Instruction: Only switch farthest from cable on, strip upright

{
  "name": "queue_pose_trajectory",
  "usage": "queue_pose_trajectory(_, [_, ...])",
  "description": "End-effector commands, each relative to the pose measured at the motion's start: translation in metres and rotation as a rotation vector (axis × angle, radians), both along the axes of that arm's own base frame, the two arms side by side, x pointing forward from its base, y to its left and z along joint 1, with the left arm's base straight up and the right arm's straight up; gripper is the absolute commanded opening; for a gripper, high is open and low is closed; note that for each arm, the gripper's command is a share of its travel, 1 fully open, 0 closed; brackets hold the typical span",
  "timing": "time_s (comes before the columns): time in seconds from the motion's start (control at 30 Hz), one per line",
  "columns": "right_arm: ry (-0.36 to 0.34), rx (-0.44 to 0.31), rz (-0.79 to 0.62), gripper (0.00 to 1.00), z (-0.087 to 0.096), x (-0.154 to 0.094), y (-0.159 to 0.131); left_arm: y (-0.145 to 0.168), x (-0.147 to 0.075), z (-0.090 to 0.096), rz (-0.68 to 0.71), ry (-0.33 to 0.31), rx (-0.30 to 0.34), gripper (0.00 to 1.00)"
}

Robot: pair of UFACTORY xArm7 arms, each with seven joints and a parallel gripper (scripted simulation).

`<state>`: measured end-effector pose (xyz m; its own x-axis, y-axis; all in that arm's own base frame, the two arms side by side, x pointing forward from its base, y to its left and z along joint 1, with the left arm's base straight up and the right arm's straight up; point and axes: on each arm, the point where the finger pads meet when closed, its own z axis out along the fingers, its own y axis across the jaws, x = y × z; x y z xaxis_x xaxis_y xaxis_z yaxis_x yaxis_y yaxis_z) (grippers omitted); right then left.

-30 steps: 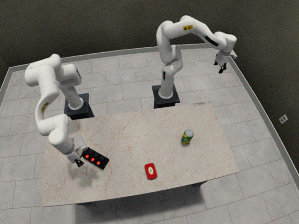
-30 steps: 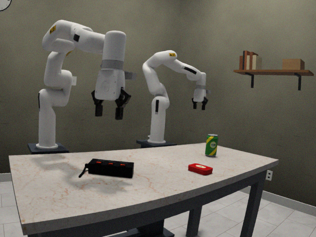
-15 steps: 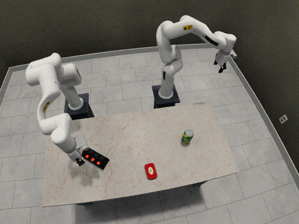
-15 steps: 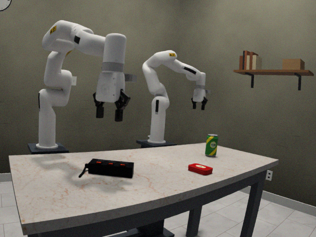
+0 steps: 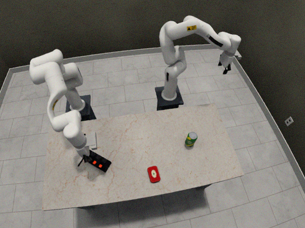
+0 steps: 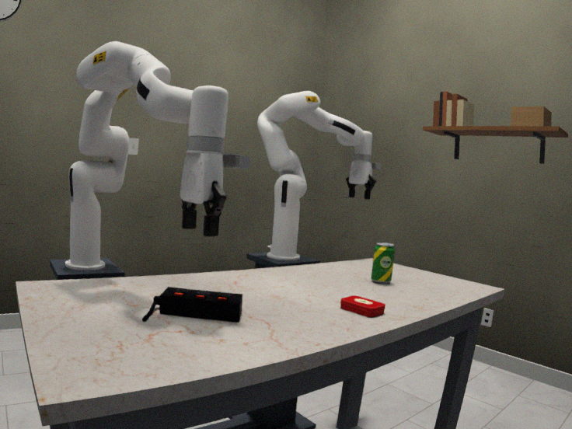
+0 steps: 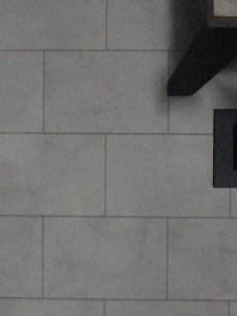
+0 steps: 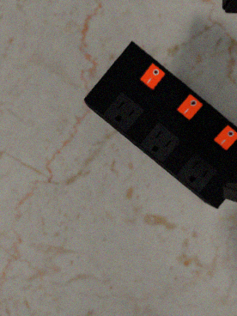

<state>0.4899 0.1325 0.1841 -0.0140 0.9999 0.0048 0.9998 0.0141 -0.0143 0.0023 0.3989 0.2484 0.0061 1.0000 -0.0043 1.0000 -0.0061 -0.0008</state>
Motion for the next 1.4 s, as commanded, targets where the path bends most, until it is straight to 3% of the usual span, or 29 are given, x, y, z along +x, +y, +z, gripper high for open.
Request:
queue_pose_trajectory(0.0, [-0.018,-0.004,-0.038,1.0,-0.001,-0.004,0.003,0.001,0.0,0.002,0.0,-0.001,0.004,1.0])
queue_pose_trajectory(0.8, [-0.018,-0.004,0.017,1.0,-0.003,-0.003,0.002,0.001,0.0,0.002,0.0,-0.001,0.004,1.0])
queue_pose_trajectory(1.3, [-0.018,-0.004,0.494,1.0,-0.016,-0.002,-0.007,0.001,0.0,0.002,0.0,-0.001,0.004,1.0])
queue_pose_trajectory(1.37, [-0.018,-0.004,0.494,1.0,-0.016,-0.002,-0.007,0.001,0.0,0.002,0.0,-0.001,0.004,1.0])
